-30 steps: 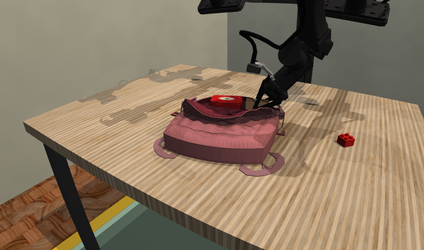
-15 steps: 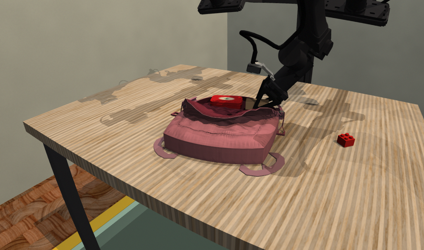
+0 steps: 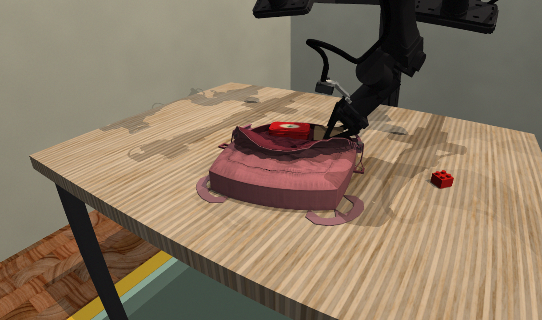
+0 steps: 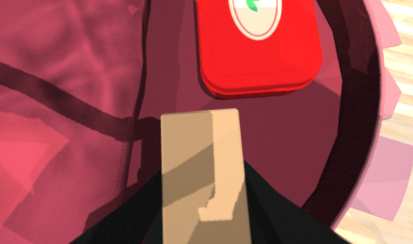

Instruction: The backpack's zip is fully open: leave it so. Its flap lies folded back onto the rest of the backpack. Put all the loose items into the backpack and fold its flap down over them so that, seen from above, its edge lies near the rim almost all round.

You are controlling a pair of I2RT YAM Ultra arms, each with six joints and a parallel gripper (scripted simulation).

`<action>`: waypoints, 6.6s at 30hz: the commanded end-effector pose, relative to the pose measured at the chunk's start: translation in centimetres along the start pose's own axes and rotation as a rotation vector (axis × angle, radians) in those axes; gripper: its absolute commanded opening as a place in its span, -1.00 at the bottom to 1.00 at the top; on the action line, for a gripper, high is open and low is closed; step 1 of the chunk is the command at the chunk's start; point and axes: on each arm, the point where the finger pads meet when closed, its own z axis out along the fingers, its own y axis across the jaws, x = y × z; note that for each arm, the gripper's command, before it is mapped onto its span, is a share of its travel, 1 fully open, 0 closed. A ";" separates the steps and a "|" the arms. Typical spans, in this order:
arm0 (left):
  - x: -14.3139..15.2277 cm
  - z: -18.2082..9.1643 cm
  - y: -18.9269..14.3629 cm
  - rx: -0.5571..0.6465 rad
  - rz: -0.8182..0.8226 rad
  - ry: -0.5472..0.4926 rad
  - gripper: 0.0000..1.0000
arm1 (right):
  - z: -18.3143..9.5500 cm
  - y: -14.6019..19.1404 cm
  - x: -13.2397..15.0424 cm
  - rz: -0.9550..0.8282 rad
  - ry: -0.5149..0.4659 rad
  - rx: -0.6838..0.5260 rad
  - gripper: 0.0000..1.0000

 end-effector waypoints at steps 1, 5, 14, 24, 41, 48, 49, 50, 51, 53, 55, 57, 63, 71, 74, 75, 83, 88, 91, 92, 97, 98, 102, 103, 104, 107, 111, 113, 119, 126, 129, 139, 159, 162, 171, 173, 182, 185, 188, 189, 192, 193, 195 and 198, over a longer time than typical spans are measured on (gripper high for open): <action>-0.3 -0.1 0.1 -0.003 0.004 -0.007 -0.27 | -0.5 0.0 -2.5 -0.010 -0.052 -0.002 0.80; -0.2 -0.2 0.1 -0.003 0.004 -0.007 -0.27 | -0.5 0.0 -2.5 -0.010 -0.052 -0.002 0.80; -0.2 -0.2 0.1 -0.003 0.004 -0.007 -0.27 | -0.5 0.0 -2.5 -0.010 -0.052 -0.002 0.80; -0.1 -0.2 0.0 -0.003 0.004 -0.007 -0.27 | -0.5 0.0 -2.5 -0.010 -0.052 -0.002 0.80; 0.4 -0.6 -1.6 0.031 -0.003 0.004 -0.04 | -0.5 -0.1 -2.4 -0.010 -0.052 -0.002 0.80; -1.0 -1.4 -0.7 0.013 -0.005 -0.001 -0.04 | -0.5 -0.1 -2.4 -0.010 -0.052 -0.002 0.80; -1.0 -1.4 -0.7 0.013 -0.005 -0.001 -0.04 | -0.5 -0.1 -2.4 -0.010 -0.052 -0.002 0.80; -1.1 -1.6 -0.7 0.015 -0.005 -0.004 -0.04 | -0.5 -0.1 -2.4 -0.010 -0.052 -0.002 0.80; -1.2 -1.7 -0.7 0.013 -0.005 -0.001 -0.04 | -0.5 -0.1 -2.4 -0.010 -0.052 -0.002 0.80; -1.4 -2.0 -0.7 0.013 -0.005 0.000 -0.04 | -0.5 -0.1 -2.4 -0.010 -0.052 -0.002 0.80; -1.6 -2.2 -0.7 0.013 -0.005 0.000 -0.04 | -0.5 -0.1 -2.4 -0.010 -0.052 -0.002 0.80; -1.8 -2.5 -0.7 0.012 -0.005 0.000 -0.04 | -0.5 -0.1 -2.4 -0.010 -0.052 -0.002 0.80; -2.4 -3.2 -0.7 0.012 -0.004 0.001 -0.04 | -0.5 -0.1 -2.4 -0.010 -0.052 -0.002 0.80; -2.1 -3.4 -1.8 0.037 -0.012 0.014 -0.04 | -0.5 -0.1 -2.4 -0.010 -0.052 -0.002 0.80; -2.2 -4.4 -0.5 0.008 -0.009 0.002 -0.04 | -0.5 -0.1 -2.4 -0.010 -0.052 -0.002 0.80; -2.1 -4.7 -0.5 0.008 -0.003 0.002 -0.04 | -0.5 -0.1 -2.4 -0.010 -0.052 -0.002 0.80; -1.9 -6.7 0.0 -0.012 0.010 -0.012 -0.04 | -0.5 -0.1 -2.4 -0.010 -0.052 -0.002 0.80; -1.3 -8.3 -0.2 -0.007 0.008 -0.008 -0.04 | -0.5 -0.1 -2.4 -0.010 -0.052 -0.002 0.80; -1.0 -9.2 -0.3 -0.002 0.006 -0.004 -0.04 | -0.5 -0.1 -2.4 -0.010 -0.052 -0.002 0.80; -0.9 -9.5 -0.4 -0.002 0.005 -0.004 -0.04 | -0.5 -0.1 -2.4 -0.010 -0.052 -0.002 0.80; -0.3 -11.1 -0.7 0.008 0.000 0.003 -0.04 | -0.5 -0.1 -2.4 -0.010 -0.052 -0.002 0.80; -0.2 -11.5 -0.7 0.008 0.000 0.003 -0.04 | -0.5 -0.1 -2.4 -0.010 -0.052 -0.002 0.80; 0.0 -12.1 -0.7 0.008 0.000 0.003 -0.04 | -0.5 -0.1 -2.4 -0.010 -0.052 -0.002 0.80; 0.1 -12.4 -0.7 0.008 -0.001 0.003 -0.04 | -0.5 -0.1 -2.4 -0.010 -0.052 -0.002 0.80; 0.2 -12.8 -0.7 0.008 -0.001 0.003 -0.04 | -0.5 -0.1 -2.4 -0.010 -0.052 -0.002 0.80; 2.0 -13.8 -0.4 -0.015 -0.043 0.009 0.19 | -0.5 -0.1 -2.4 -0.010 -0.052 -0.002 0.80; 4.7 -16.1 1.0 -0.079 -0.120 0.012 0.19 | -0.5 -0.1 -2.4 -0.010 -0.052 -0.002 0.80; 6.2 -17.0 2.4 -0.121 -0.157 0.007 0.19 | -0.5 -0.1 -2.4 -0.010 -0.052 -0.002 0.80; 9.2 -19.0 4.8 -0.199 -0.208 0.005 0.19 | -0.5 -0.1 -2.4 -0.010 -0.052 -0.002 0.80; 14.5 -23.2 7.4 -0.306 -0.330 0.014 0.19 | -0.5 -0.1 -2.4 -0.010 -0.052 -0.002 0.80; 14.2 -23.0 7.3 -0.301 -0.329 0.010 0.19 | -0.5 -0.1 -2.4 -0.010 -0.052 -0.002 0.80; 17.1 -17.5 10.3 -0.302 -0.327 0.014 0.19 | -0.5 -0.1 -2.4 -0.010 -0.052 -0.002 0.80; 19.3 -15.0 10.3 -0.303 -0.327 0.013 0.19 | -0.5 -0.1 -2.4 -0.010 -0.052 -0.002 0.80; 20.0 -14.3 10.3 -0.303 -0.327 0.013 0.19 | -0.5 -0.1 -2.4 -0.010 -0.052 -0.002 0.80; 20.9 -13.6 10.0 -0.297 -0.336 0.017 0.19 | -0.5 -0.1 -2.4 -0.010 -0.052 -0.002 0.80; 20.9 -13.5 10.0 -0.297 -0.336 0.017 0.02 | -0.5 -0.1 -2.4 -0.010 -0.052 -0.002 0.80; 20.8 -13.5 10.0 -0.297 -0.336 0.017 -0.15 | -0.5 -0.1 -2.4 -0.010 -0.052 -0.002 0.80; 20.8 -13.5 9.9 -0.297 -0.336 0.017 -0.15 | -0.5 -0.1 -2.4 -0.010 -0.052 -0.002 0.80; 20.8 -13.5 9.9 -0.297 -0.336 0.017 -0.32 | -0.5 -0.1 -2.4 -0.010 -0.052 -0.002 0.80; 20.8 -13.5 9.9 -0.297 -0.336 0.017 -0.32 | -0.5 -0.1 -2.4 -0.010 -0.052 -0.002 0.80; 20.8 -13.5 9.9 -0.297 -0.336 0.017 -0.32 | -0.5 -0.1 -2.4 -0.010 -0.052 -0.002 0.80; 20.7 -13.4 9.9 -0.297 -0.336 0.017 -0.49 | -0.5 -0.1 -2.4 -0.010 -0.052 -0.002 0.80; 20.7 -13.4 9.9 -0.297 -0.336 0.017 -0.49 | -0.5 -0.1 -2.4 -0.010 -0.052 -0.002 0.80; 20.7 -13.4 9.9 -0.297 -0.336 0.017 -0.49 | -0.5 -0.1 -2.4 -0.010 -0.052 -0.002 0.80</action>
